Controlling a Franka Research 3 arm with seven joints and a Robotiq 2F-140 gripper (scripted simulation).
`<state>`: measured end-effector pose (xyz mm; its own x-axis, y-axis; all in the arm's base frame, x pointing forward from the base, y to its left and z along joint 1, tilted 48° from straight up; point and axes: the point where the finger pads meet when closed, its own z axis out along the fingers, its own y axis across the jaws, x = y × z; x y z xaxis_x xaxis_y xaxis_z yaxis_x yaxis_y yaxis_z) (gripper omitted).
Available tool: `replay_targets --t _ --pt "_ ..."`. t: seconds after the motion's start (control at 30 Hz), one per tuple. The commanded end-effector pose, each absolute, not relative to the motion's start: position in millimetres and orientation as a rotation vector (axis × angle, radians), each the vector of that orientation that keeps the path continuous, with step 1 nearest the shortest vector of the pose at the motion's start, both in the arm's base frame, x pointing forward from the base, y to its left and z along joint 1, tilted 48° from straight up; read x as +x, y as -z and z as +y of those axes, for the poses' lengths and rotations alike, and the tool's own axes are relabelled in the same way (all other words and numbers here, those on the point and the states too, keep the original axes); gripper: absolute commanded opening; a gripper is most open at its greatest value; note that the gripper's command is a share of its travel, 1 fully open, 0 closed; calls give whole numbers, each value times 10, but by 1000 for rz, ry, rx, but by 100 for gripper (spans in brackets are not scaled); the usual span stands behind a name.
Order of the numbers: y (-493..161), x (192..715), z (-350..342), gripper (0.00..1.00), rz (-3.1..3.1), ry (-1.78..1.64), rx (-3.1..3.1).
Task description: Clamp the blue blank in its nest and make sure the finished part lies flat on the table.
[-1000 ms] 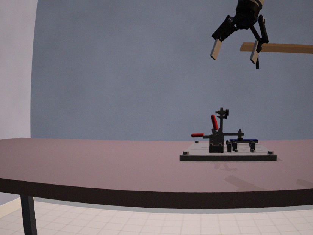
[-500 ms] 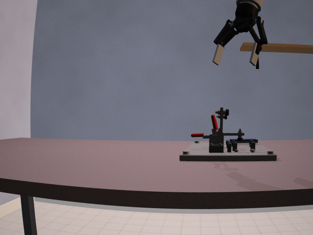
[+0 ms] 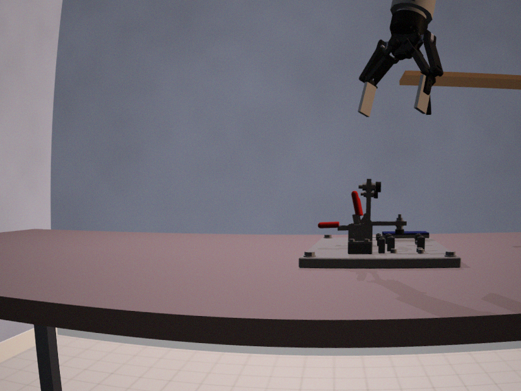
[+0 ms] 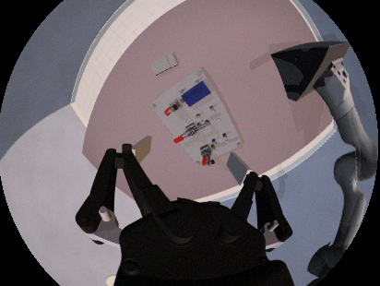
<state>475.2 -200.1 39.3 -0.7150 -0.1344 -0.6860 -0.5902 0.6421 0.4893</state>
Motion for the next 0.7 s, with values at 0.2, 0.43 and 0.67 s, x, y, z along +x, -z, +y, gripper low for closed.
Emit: replay_targets --t 0.2,0.43,0.67 --pt "-388 4746 -2013 100 2273 -987 -514" --pt "-251 4706 -2001 100 2366 -1056 -411" --pt "-251 4706 -2001 100 2366 -1056 -411"
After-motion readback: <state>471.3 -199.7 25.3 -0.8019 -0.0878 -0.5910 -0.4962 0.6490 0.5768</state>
